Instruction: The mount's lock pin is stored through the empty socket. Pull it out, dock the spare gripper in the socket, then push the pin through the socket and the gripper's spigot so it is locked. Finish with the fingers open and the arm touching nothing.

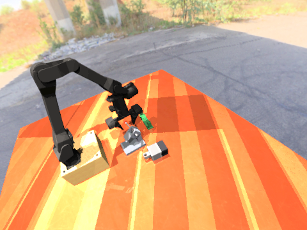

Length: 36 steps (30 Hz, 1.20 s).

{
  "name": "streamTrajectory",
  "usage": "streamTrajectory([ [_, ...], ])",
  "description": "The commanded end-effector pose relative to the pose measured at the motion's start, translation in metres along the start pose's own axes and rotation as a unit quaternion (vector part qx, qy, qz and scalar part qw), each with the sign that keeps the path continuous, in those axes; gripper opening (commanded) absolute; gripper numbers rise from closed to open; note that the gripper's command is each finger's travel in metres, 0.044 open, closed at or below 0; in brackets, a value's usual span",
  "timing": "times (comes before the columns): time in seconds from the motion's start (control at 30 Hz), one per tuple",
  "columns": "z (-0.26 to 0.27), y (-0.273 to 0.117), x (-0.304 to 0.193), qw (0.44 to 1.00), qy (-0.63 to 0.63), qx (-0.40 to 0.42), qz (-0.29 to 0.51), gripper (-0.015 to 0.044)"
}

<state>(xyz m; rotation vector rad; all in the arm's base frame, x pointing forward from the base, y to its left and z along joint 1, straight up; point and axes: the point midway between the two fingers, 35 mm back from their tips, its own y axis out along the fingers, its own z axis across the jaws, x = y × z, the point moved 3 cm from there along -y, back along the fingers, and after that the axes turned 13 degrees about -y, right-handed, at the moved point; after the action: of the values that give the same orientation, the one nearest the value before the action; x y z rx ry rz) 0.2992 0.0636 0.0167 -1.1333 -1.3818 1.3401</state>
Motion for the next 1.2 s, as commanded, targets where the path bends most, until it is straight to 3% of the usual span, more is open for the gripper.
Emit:
streamTrajectory([
  [0.0, 0.001, 0.001, 0.0, 1.0, 0.003, 0.001, -0.002, 0.0247],
  [0.3, 0.001, 0.001, 0.0, 1.0, 0.003, 0.001, -0.002, 0.0011],
  [0.57, 0.0, 0.001, 0.0, 1.0, 0.003, 0.001, -0.003, 0.0],
  [1.17, -0.003, -0.012, 0.004, 0.995, 0.016, -0.02, -0.092, 0.0],
])
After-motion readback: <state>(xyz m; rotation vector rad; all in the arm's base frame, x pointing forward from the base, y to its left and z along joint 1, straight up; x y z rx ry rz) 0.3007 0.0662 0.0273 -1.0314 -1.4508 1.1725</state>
